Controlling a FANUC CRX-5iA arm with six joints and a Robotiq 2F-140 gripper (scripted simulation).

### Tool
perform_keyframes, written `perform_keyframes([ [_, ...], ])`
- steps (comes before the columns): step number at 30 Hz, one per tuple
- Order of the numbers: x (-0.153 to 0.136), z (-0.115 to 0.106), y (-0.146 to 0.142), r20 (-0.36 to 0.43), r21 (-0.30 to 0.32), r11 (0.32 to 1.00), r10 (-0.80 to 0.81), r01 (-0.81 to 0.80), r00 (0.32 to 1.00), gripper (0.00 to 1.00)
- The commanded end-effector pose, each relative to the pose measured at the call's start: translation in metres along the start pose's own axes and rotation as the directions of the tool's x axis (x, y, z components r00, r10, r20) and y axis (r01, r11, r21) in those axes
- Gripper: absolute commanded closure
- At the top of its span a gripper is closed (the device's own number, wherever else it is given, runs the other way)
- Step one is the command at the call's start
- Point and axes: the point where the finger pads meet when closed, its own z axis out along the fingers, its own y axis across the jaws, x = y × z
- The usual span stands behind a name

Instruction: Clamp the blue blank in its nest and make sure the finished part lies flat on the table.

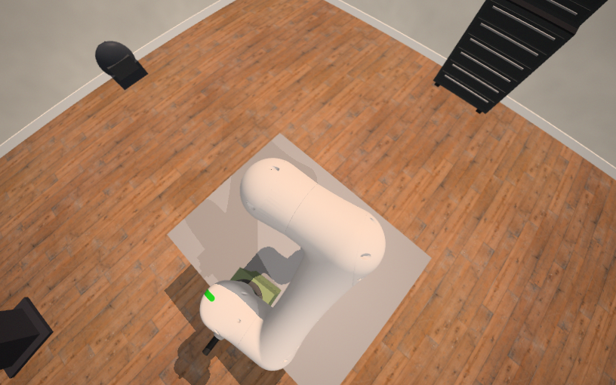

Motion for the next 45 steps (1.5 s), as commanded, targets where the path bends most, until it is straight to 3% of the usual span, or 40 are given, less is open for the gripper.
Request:
perform_keyframes([
  [1,0.000,0.000,0.000,0.000,0.000,1.000,0.000,0.000,1.000,1.00],
  [23,0.000,-0.001,-0.020,0.000,0.000,1.000,0.000,0.000,1.000,1.00],
  [33,0.000,-0.038,-0.020,0.000,0.000,1.000,0.000,0.000,1.000,1.00],
  [45,0.000,-0.040,-0.020,0.000,0.000,1.000,0.000,0.000,1.000,1.00],
])
